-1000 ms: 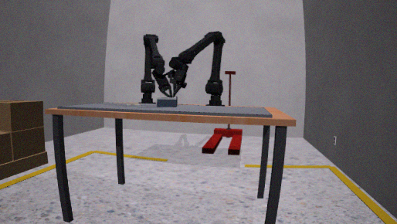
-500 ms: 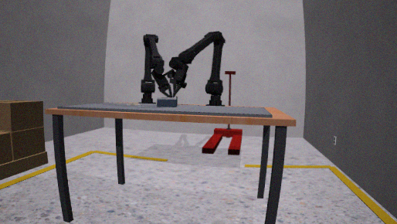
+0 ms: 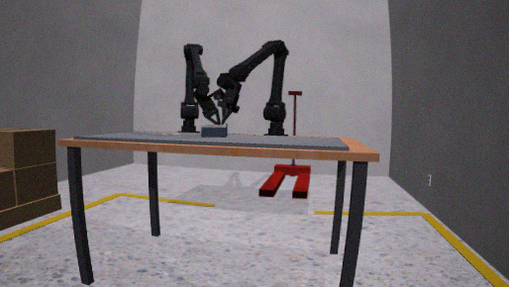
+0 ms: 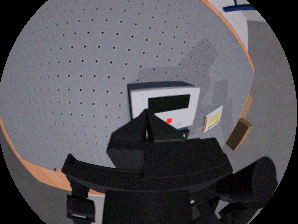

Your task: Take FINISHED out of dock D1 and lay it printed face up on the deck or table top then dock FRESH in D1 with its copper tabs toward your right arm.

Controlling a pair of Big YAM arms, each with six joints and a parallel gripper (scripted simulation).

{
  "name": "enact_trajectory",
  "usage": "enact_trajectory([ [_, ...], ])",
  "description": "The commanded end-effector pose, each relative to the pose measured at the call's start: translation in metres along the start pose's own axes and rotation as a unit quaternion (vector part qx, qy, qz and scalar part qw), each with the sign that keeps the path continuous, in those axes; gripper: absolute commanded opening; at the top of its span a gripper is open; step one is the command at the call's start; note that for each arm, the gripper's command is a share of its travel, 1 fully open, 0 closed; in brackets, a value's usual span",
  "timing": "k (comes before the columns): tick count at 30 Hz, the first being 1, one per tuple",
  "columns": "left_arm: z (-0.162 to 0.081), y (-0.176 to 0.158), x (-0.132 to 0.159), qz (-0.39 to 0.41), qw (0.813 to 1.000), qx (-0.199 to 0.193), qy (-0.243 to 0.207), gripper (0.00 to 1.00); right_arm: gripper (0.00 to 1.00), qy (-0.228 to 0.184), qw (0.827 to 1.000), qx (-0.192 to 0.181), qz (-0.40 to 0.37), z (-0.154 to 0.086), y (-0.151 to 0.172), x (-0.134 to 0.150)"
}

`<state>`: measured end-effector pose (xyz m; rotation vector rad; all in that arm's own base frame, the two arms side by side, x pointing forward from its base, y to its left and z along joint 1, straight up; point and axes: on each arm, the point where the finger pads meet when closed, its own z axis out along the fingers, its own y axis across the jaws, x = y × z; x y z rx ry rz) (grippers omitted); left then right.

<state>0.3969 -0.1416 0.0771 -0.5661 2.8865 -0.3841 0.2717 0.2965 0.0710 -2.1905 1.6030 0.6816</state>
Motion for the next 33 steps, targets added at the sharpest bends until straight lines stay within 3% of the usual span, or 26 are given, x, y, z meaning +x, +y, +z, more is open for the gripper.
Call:
enact_trajectory([
  [1,0.0443,0.0373,0.0294,-0.010,0.997,-0.051,0.049,0.00,0.00,-0.009,1.000,0.007,-0.005,-0.0061,-0.0028,-0.0022],
  [11,0.0443,0.0373,0.0294,-0.010,0.997,-0.051,0.049,0.00,0.00,-0.018,1.000,0.007,-0.005,-0.0071,-0.0028,-0.0025],
  [13,0.0443,0.0373,0.0294,-0.010,0.997,-0.051,0.049,0.00,0.00,-0.051,0.999,0.009,-0.007,-0.0097,-0.0030,-0.0033],
  [29,0.0443,0.0373,0.0294,-0.010,0.997,-0.051,0.049,0.00,0.00,-0.052,0.999,0.009,-0.007,-0.0110,-0.0031,-0.0037],
  [33,0.0443,0.0373,0.0294,-0.010,0.997,-0.051,0.049,0.00,0.00,-0.071,0.997,0.014,-0.012,-0.0134,-0.0036,-0.0043],
])
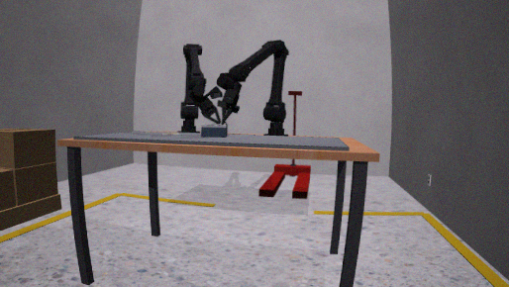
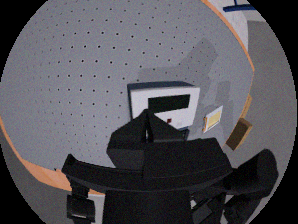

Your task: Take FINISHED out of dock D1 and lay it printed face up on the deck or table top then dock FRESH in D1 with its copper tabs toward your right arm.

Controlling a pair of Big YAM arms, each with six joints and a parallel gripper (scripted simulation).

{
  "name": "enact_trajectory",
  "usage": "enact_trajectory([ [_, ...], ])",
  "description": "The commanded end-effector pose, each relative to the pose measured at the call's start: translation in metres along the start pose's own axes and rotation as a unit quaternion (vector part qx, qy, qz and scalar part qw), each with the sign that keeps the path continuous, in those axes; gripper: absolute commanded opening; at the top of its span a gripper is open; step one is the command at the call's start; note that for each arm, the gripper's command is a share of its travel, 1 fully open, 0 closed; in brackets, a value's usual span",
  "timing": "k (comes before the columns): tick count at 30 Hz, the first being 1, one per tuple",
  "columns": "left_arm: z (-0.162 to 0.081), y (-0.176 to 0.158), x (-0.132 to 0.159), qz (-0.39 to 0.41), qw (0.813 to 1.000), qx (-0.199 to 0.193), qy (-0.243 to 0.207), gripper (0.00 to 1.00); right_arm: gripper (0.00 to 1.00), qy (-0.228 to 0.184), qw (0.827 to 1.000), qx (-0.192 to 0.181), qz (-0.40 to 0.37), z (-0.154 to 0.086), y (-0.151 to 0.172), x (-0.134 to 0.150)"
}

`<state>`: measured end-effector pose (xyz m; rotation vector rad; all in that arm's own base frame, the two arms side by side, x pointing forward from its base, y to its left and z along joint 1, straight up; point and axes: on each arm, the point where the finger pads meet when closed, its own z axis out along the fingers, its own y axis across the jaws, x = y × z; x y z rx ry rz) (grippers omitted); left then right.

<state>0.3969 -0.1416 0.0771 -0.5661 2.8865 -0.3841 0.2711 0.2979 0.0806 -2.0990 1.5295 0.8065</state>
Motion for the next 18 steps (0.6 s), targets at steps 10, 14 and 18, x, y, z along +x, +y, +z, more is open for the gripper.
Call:
enact_trajectory([
  [10,0.0443,0.0373,0.0294,-0.010,0.997,-0.051,0.049,0.00,0.00,-0.005,1.000,0.013,-0.010,-0.0065,-0.0038,0.0015],
  [14,0.0443,0.0373,0.0294,-0.010,0.997,-0.051,0.049,0.00,0.00,-0.005,1.000,0.013,-0.010,-0.0065,-0.0038,0.0015],
  [18,0.0443,0.0373,0.0294,-0.010,0.997,-0.051,0.049,0.00,0.00,-0.010,1.000,0.015,-0.010,-0.0054,-0.0042,-0.0012],
])
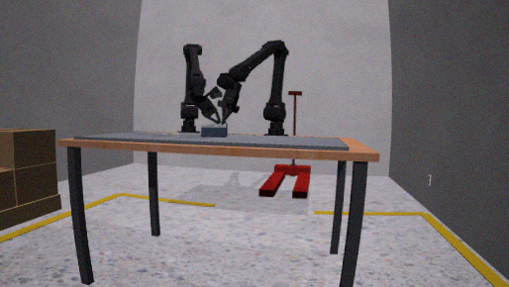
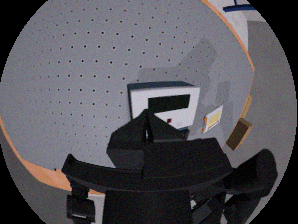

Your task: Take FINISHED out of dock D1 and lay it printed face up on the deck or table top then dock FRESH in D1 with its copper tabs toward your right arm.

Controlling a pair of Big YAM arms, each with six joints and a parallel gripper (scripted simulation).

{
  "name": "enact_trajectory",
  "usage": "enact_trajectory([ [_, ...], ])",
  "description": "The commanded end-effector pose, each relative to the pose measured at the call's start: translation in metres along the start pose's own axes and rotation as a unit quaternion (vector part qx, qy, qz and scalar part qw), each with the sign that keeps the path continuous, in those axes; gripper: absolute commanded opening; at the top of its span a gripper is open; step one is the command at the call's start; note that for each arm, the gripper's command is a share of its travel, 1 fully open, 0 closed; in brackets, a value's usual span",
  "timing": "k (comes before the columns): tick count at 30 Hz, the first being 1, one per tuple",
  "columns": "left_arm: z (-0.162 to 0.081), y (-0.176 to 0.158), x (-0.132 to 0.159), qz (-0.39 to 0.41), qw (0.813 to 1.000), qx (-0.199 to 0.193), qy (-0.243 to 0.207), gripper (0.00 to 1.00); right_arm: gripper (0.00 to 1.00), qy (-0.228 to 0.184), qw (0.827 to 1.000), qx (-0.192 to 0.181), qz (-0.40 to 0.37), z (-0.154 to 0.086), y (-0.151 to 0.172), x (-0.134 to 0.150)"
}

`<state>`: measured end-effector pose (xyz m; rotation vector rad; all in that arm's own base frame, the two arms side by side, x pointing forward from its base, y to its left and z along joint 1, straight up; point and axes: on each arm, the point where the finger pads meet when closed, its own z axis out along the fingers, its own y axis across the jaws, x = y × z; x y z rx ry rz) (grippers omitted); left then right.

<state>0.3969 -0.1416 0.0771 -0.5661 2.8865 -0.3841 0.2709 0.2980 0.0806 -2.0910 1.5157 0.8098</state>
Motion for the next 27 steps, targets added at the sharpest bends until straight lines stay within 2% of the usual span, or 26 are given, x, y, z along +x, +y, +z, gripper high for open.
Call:
enact_trajectory([
  [1,0.0443,0.0373,0.0294,-0.010,0.997,-0.051,0.049,0.00,0.00,-0.004,1.000,0.013,-0.007,-0.0056,-0.0044,-0.0011],
  [27,0.0443,0.0373,0.0294,-0.010,0.997,-0.051,0.049,0.00,0.00,-0.014,1.000,0.013,-0.004,-0.0050,-0.0048,-0.0041],
])
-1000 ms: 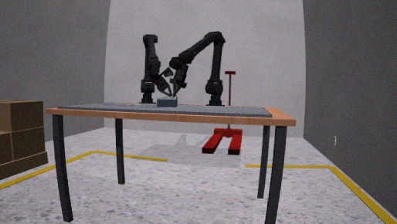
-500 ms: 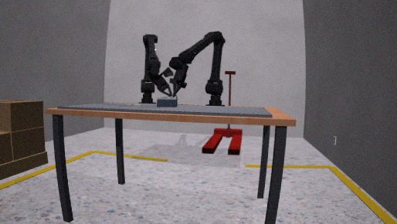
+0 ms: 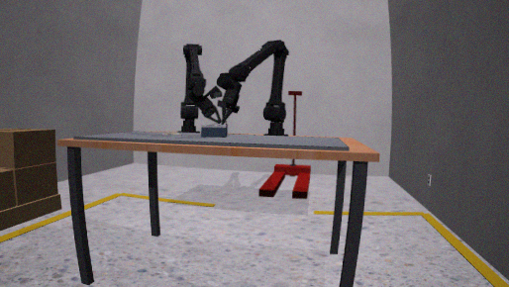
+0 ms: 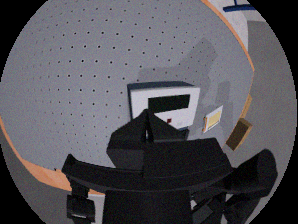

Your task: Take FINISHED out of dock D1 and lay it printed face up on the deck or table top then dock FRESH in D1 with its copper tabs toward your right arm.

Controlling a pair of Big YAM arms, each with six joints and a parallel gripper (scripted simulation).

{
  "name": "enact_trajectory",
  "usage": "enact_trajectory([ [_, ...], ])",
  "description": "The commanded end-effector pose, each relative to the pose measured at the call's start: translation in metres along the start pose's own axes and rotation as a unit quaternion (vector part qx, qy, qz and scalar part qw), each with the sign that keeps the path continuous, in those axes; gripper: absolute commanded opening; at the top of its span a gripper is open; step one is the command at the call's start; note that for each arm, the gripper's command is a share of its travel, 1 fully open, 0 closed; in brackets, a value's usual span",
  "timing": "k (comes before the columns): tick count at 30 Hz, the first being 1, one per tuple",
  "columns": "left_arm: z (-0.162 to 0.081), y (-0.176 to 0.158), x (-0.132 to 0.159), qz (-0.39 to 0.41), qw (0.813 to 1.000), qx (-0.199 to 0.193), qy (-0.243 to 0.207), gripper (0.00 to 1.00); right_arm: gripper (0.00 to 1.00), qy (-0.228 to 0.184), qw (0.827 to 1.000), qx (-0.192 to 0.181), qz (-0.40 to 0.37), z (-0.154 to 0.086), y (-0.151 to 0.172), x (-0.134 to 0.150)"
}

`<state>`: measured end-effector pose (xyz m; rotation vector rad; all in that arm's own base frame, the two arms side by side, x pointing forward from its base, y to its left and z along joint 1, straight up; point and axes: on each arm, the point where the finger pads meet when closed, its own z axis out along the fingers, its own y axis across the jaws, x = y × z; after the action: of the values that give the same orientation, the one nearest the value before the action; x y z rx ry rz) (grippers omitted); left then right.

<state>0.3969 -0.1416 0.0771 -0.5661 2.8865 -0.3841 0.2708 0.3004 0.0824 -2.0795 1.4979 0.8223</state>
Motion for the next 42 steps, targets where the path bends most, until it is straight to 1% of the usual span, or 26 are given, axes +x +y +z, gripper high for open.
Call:
enact_trajectory([
  [1,0.0443,0.0373,0.0294,-0.010,0.997,-0.051,0.049,0.00,0.00,-0.004,1.000,0.011,0.000,-0.0051,-0.0042,-0.0013],
  [42,0.0443,0.0373,0.0294,-0.010,0.997,-0.051,0.049,0.00,0.00,0.001,1.000,0.009,0.005,-0.0023,-0.0044,-0.0066],
])
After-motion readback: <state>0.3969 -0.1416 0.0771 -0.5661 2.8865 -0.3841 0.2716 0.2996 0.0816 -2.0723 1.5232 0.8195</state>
